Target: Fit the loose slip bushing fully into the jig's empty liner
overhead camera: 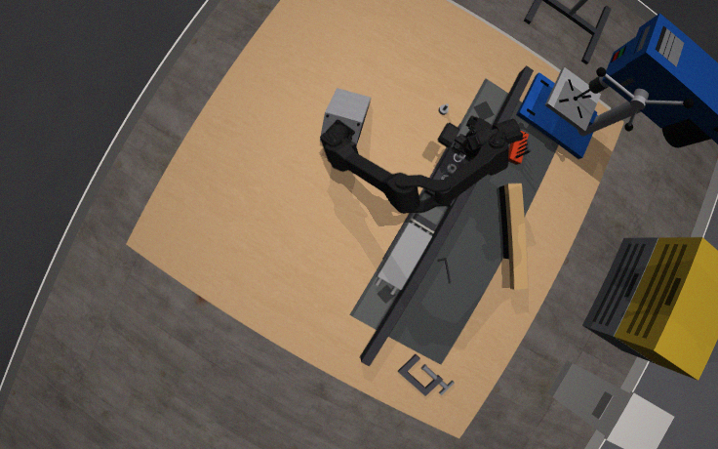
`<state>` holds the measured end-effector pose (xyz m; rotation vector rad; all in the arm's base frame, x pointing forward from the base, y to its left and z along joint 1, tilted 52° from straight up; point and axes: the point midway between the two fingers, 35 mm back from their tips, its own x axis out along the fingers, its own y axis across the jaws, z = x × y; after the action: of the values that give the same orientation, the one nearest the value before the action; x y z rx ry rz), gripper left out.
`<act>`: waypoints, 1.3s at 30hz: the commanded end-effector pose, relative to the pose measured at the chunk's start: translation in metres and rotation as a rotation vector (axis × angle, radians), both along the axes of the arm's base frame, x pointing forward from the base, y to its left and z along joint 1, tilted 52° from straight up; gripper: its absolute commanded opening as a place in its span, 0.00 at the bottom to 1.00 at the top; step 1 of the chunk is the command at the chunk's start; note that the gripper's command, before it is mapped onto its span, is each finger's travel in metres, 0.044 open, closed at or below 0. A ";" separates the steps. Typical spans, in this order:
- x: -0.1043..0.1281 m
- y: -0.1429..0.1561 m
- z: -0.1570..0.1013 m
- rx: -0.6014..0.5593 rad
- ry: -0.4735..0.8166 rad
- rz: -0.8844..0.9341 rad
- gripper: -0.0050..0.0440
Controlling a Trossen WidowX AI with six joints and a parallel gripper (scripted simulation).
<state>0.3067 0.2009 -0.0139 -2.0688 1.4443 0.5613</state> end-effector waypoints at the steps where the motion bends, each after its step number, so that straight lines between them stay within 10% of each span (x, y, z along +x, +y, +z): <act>1: 0.002 0.004 0.005 0.017 -0.014 0.003 0.00; 39: 0.002 0.002 0.006 0.017 -0.014 0.003 0.00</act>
<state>0.3061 0.2002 -0.0149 -2.0700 1.4445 0.5625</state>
